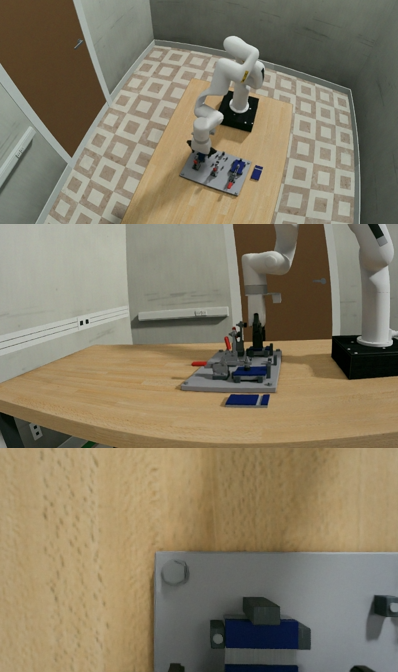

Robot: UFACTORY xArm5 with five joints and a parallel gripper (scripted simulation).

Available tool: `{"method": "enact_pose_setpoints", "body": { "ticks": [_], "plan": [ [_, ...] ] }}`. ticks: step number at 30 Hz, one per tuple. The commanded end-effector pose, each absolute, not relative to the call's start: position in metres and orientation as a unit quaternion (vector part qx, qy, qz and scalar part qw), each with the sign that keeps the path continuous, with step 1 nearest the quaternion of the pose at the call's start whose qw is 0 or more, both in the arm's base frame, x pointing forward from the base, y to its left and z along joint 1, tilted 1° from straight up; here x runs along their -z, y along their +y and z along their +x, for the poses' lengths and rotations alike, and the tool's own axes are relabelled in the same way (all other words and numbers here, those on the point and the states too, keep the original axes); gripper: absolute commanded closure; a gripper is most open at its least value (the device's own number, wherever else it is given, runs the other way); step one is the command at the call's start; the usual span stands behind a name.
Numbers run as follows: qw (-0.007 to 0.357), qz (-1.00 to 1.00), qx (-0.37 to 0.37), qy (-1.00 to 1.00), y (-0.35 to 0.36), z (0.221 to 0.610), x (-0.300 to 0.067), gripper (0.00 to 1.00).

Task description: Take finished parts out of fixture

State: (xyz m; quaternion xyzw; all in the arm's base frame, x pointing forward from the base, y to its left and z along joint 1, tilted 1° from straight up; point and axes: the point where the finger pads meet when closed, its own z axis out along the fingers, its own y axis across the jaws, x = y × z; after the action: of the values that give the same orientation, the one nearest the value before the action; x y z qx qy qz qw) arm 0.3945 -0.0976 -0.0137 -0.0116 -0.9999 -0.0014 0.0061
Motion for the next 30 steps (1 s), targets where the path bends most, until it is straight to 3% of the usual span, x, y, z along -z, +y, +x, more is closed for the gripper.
{"method": "enact_pose_setpoints", "body": {
  "ticks": [1, 30],
  "plan": [
    [0.004, -0.012, 0.001, -1.000, -0.098, 0.396, 0.018, 0.00],
    [0.004, -0.012, 0.001, -1.000, -0.098, 0.396, 0.031, 0.00]
  ]
}}
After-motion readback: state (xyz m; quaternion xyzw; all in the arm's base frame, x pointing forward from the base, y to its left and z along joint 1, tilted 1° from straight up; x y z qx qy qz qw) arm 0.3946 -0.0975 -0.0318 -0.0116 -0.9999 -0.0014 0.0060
